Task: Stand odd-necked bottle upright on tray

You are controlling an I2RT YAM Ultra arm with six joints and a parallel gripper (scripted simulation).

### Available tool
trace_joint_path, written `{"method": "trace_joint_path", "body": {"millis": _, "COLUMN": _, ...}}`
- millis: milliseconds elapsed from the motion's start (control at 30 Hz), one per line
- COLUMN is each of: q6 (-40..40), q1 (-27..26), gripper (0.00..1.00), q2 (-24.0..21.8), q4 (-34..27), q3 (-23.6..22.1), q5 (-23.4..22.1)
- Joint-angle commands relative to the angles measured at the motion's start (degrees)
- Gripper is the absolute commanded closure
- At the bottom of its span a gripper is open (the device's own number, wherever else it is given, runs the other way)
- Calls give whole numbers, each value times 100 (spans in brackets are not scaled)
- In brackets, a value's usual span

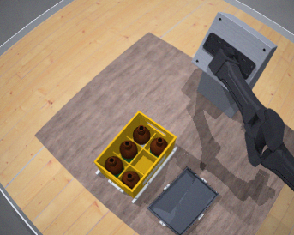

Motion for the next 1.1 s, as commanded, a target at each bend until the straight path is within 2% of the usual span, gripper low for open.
{"method": "trace_joint_path", "body": {"millis": 0, "q6": 91, "q1": -61, "gripper": 0, "q2": -267, "q4": 143, "q3": -162, "q5": -108}}
{"method": "trace_joint_path", "body": {"millis": 200, "q6": 329, "q1": -728, "gripper": 0, "q2": -845, "q4": 514, "q3": -592, "q5": -348}}
{"method": "trace_joint_path", "body": {"millis": 300, "q6": 327, "q1": -772, "gripper": 0, "q2": -908, "q4": 587, "q3": -668, "q5": -372}}
{"method": "trace_joint_path", "body": {"millis": 400, "q6": 500, "q1": -1335, "gripper": 0, "q2": -1404, "q4": 950, "q3": -1054, "q5": -586}}
{"method": "trace_joint_path", "body": {"millis": 800, "q6": 827, "q1": -2647, "gripper": 0, "q2": -2809, "q4": 2184, "q3": -2436, "q5": -1101}}
{"method": "trace_joint_path", "body": {"millis": 867, "q6": 827, "q1": -2647, "gripper": 0, "q2": -2809, "q4": 2184, "q3": -2436, "q5": -1101}}
{"method": "trace_joint_path", "body": {"millis": 900, "q6": 906, "q1": -2943, "gripper": 0, "q2": -3110, "q4": 2439, "q3": -2718, "q5": -1215}}
{"method": "trace_joint_path", "body": {"millis": 1067, "q6": 1039, "q1": -3471, "gripper": 0, "q2": -3684, "q4": 2958, "q3": -3293, "q5": -1419}}
